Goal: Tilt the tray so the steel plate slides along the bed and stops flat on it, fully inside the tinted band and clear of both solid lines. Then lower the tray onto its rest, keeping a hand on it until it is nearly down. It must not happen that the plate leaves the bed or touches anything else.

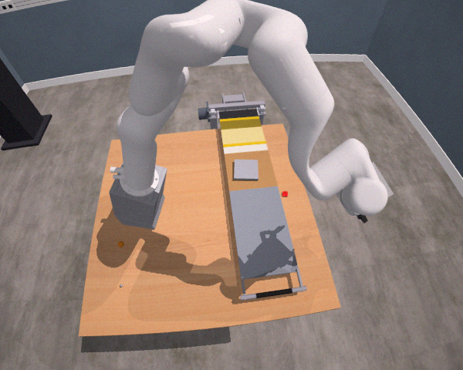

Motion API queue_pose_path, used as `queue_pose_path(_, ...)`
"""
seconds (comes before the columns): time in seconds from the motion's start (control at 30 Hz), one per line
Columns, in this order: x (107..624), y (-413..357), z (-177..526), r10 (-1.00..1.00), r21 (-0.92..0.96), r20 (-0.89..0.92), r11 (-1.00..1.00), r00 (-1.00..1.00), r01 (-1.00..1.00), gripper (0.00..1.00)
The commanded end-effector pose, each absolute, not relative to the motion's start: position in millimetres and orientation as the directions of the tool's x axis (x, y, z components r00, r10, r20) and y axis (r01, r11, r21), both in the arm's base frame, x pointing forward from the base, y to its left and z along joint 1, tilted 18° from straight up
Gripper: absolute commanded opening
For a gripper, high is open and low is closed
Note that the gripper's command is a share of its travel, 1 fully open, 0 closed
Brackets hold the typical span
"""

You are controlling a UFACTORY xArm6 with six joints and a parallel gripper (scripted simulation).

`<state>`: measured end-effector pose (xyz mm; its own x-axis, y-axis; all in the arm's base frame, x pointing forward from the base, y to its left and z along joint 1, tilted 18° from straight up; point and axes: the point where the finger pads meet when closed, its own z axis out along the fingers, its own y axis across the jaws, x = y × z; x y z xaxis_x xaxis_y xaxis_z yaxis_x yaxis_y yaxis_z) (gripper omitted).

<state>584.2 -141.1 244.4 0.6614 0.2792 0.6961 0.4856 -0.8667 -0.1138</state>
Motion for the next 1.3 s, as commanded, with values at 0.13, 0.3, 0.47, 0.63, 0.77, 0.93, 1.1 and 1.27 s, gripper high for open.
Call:
queue_pose_path(0.13,585,-141,247,0.28,-0.11,0.698,-0.867,0.659,0.486,1.0)
queue_pose_path(0.3,585,-141,247,0.28,-0.11,0.698,-0.867,0.659,0.486,1.0)
queue_pose_path(0.47,585,-141,247,0.28,-0.11,0.698,-0.867,0.659,0.486,1.0)
queue_pose_path(0.63,575,-161,233,0.269,-0.107,0.667,-0.889,0.695,0.446,1.0)
queue_pose_path(0.77,540,-215,197,0.202,-0.068,0.535,-0.957,0.82,0.28,1.0)
queue_pose_path(0.93,500,-263,167,0.129,-0.013,0.429,-0.989,0.894,0.149,1.0)
queue_pose_path(1.1,474,-291,150,0.094,0.017,0.385,-0.995,0.918,0.095,1.0)
queue_pose_path(1.27,415,-344,115,0.027,0.08,0.308,-0.997,0.951,0.002,1.0)
